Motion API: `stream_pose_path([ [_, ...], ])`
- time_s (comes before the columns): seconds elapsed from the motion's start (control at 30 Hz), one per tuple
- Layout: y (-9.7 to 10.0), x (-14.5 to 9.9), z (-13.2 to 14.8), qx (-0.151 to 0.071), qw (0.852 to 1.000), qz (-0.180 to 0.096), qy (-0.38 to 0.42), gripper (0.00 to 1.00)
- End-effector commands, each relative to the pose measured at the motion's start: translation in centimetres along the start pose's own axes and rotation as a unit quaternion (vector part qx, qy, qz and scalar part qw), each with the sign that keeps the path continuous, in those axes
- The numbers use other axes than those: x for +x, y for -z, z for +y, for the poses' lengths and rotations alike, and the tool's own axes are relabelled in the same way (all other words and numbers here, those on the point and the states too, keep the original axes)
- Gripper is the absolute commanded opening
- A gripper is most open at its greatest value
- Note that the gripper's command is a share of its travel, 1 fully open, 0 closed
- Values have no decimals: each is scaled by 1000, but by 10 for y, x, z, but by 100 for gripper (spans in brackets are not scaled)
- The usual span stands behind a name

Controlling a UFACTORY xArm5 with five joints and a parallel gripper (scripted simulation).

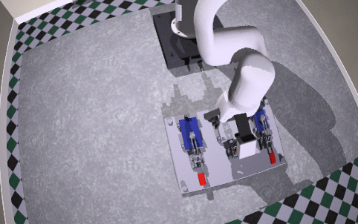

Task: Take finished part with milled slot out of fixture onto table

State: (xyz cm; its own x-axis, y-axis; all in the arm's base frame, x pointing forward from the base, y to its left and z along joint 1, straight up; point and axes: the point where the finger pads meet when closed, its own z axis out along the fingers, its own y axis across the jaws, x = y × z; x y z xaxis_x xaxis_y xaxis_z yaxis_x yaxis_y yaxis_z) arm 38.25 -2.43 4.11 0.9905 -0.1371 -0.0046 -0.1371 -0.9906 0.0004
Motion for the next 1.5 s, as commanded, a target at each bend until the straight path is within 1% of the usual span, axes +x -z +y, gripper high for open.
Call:
stream_pose_path([
  [0.0,-9,2,0,0,1000,2,0,100],
  [0.27,-16,2,0,0,1000,2,0,100],
  [1.47,-16,3,0,0,1000,2,0,100],
])
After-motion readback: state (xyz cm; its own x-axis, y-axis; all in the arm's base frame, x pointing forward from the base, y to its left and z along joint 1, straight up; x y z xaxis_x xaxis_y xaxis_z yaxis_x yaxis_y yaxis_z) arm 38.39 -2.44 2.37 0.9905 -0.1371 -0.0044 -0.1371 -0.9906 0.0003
